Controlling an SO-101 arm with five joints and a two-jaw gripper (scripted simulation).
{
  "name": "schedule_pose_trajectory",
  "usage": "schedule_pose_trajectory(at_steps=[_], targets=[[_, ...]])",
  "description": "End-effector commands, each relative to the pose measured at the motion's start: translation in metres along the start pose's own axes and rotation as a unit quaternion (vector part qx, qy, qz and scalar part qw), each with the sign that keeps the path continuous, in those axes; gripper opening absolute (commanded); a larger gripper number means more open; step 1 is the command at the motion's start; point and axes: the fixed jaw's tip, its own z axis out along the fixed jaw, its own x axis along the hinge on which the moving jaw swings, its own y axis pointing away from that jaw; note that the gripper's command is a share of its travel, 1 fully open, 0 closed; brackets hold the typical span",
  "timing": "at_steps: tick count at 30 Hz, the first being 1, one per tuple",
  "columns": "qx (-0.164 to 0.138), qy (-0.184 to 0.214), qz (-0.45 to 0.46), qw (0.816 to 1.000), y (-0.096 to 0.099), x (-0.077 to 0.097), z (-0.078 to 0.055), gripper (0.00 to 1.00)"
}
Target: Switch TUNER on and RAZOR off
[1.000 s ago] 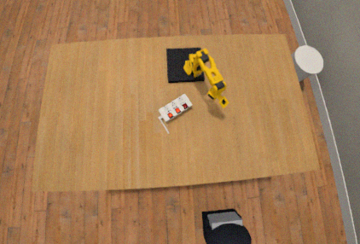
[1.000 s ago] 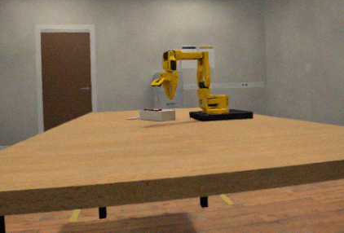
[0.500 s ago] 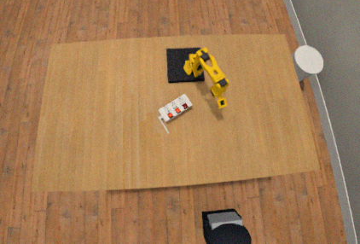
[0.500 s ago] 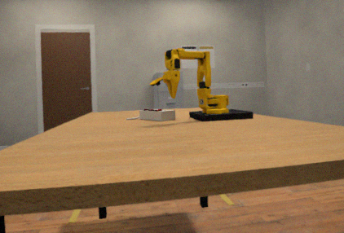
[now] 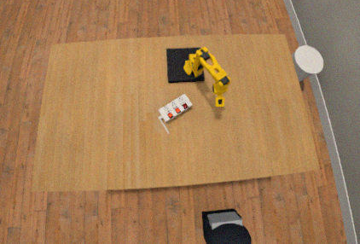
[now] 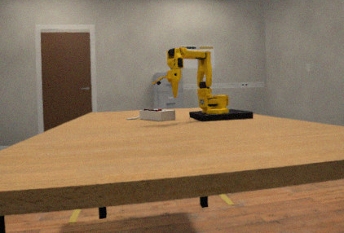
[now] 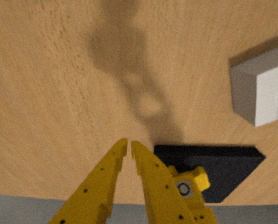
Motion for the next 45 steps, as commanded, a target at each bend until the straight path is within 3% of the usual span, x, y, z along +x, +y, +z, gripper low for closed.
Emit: schedule_pose_trajectory(at_steps=[1,17,45], targets=[[0.002,0.004,0.031,0.999,0.0004,0.0050,-0.0009,0.00],[0.002,0.004,0.158,0.987,0.0062,0.0096,-0.0029,0.00],[0.003,0.004,0.256,0.967,0.0101,0.0134,-0.0045,0.00]])
